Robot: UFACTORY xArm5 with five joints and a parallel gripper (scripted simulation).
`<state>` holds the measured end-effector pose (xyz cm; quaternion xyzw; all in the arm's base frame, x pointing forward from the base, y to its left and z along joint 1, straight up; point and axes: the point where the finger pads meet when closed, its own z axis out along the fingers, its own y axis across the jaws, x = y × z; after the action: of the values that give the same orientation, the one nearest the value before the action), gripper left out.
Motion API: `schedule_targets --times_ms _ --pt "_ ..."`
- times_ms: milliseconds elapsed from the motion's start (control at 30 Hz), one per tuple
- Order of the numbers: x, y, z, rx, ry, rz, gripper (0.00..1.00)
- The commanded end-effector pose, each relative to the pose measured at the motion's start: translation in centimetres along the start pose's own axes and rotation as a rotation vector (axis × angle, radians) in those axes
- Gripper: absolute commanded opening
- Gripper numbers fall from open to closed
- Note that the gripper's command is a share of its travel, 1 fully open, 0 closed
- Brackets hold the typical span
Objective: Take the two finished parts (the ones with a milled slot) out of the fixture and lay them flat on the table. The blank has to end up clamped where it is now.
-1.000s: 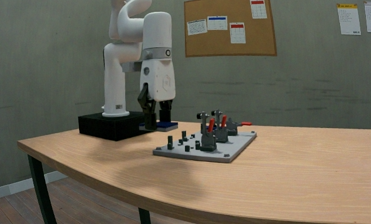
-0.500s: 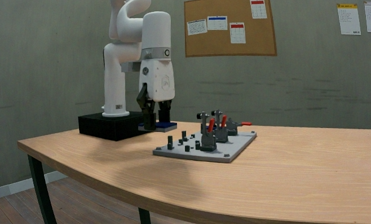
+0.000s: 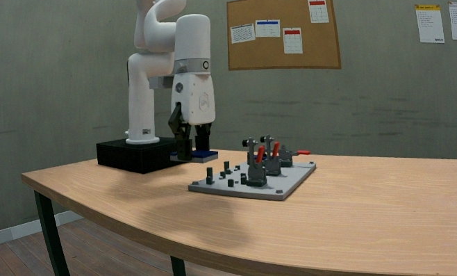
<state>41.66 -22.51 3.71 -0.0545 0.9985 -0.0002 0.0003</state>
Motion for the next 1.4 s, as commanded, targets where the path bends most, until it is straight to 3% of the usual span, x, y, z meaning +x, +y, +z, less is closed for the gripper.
schedule_targets --times_ms 0,800,1367 --pt "-0.1 -0.1 -0.2 0.002 -0.004 0.0 0.0" --pt "-0.1 -0.1 0.9 0.002 -0.004 0.0 0.0" --pt "-0.1 -0.1 4.4 0.002 -0.004 0.0 0.0"
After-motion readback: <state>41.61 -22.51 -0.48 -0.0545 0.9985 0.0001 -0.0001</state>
